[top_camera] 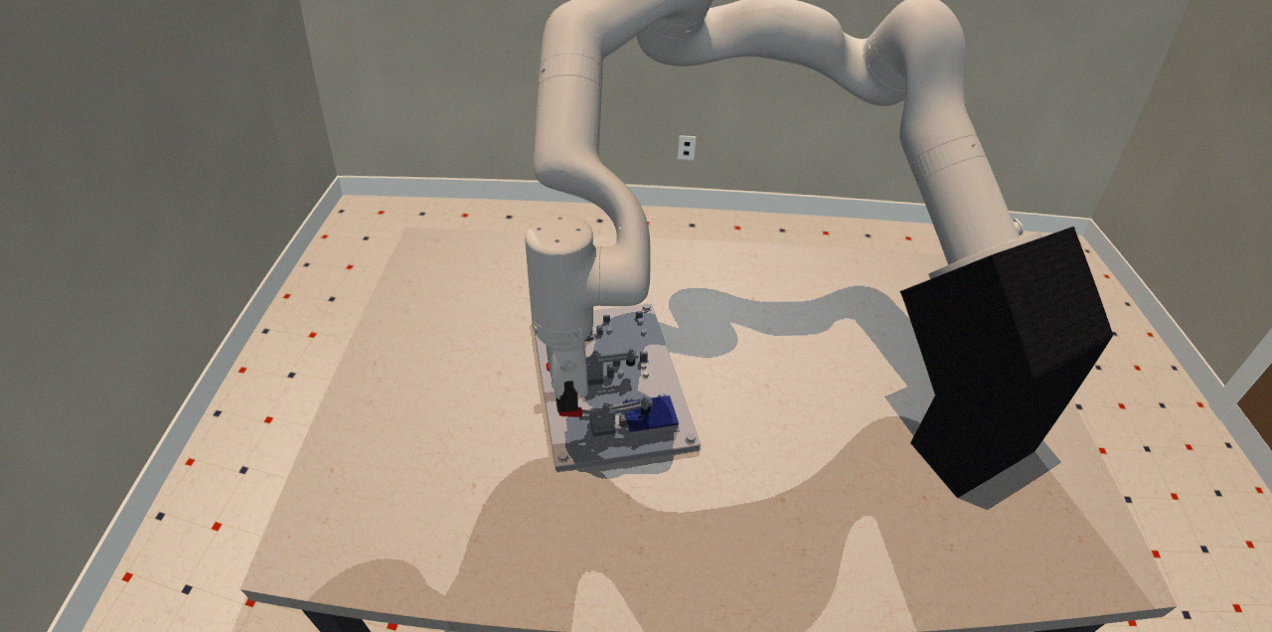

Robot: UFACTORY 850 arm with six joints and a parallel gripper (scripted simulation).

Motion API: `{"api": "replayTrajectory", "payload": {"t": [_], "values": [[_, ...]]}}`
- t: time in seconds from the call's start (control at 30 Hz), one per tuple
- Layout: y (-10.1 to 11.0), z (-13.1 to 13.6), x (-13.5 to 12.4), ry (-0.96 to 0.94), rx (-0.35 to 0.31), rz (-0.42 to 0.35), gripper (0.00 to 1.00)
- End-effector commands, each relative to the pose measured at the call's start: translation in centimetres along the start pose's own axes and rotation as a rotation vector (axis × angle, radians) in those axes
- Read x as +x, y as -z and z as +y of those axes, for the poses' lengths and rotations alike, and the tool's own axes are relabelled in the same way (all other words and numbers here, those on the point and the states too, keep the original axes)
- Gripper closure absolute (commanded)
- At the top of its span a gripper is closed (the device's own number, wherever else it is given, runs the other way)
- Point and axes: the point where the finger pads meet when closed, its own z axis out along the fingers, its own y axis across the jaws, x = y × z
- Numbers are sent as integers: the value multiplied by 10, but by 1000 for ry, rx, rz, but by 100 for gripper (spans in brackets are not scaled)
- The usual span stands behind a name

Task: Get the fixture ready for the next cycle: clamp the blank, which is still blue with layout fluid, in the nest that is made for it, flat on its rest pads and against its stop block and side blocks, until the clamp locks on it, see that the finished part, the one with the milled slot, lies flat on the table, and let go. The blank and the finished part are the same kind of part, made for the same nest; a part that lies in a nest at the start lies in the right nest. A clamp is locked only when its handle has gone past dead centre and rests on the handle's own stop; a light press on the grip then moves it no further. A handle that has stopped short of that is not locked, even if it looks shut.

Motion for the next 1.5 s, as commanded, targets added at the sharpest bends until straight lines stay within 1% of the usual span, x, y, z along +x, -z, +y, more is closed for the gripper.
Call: {"api": "replayTrajectory", "payload": {"t": [0.0, 1.47], "values": [[-1, 0, 1, 0, 0, 1, 100], [-5, 0, 1, 0, 0, 1, 100]]}}
